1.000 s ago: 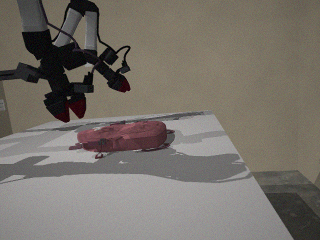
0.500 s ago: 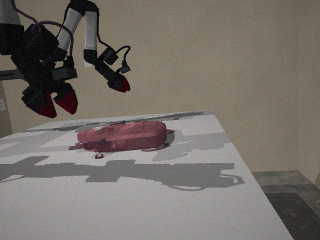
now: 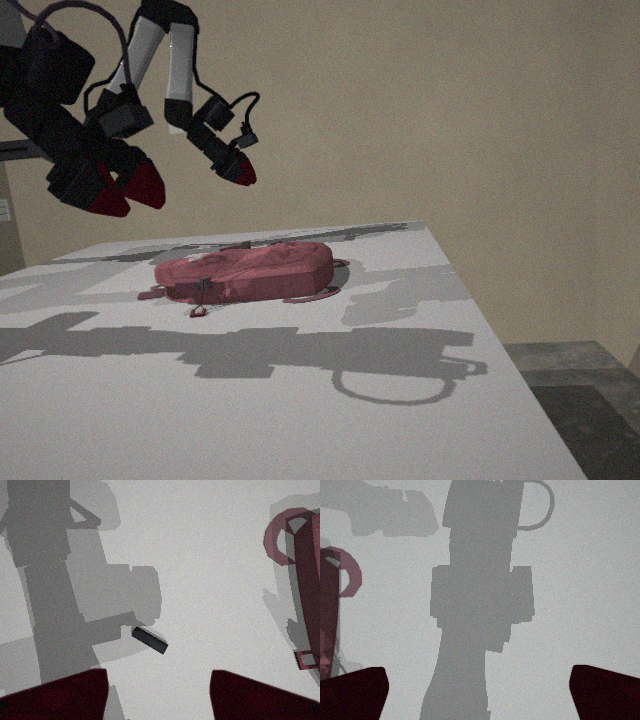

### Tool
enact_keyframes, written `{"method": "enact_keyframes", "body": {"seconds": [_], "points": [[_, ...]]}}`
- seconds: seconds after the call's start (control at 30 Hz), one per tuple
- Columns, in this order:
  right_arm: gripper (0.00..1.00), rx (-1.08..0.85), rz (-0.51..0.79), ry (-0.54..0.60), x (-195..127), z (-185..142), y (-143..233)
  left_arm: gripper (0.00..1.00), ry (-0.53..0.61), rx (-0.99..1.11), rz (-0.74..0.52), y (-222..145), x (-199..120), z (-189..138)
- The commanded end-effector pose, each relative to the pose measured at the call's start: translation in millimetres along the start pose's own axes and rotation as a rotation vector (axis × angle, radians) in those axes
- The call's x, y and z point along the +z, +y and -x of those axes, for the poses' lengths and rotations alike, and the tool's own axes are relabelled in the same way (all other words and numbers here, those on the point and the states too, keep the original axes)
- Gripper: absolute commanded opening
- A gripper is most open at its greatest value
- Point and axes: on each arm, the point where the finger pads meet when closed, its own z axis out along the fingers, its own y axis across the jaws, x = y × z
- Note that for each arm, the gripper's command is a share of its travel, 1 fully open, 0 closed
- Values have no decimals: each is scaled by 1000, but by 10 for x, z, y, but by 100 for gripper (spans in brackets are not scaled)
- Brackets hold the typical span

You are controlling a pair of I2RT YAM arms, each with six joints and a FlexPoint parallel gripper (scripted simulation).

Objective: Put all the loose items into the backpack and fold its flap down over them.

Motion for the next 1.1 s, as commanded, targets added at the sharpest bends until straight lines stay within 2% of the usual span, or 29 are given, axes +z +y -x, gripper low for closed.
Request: {"method": "enact_keyframes", "body": {"seconds": [0.0,0.07,0.57,0.63,1.07], "points": [[90,-7,19,-12,8,34,33,0,-3,74,14,-194,-28,-70],[90,-7,19,-12,8,34,33,0,-3,74,14,-194,-28,-70],[90,-9,25,10,52,-25,1,0,15,388,87,-1078,-226,-459],[90,-9,25,10,52,-25,1,0,15,388,87,-1078,-226,-459],[90,-7,19,-15,18,47,-6,0,37,661,145,-1853,-409,-832]]}}
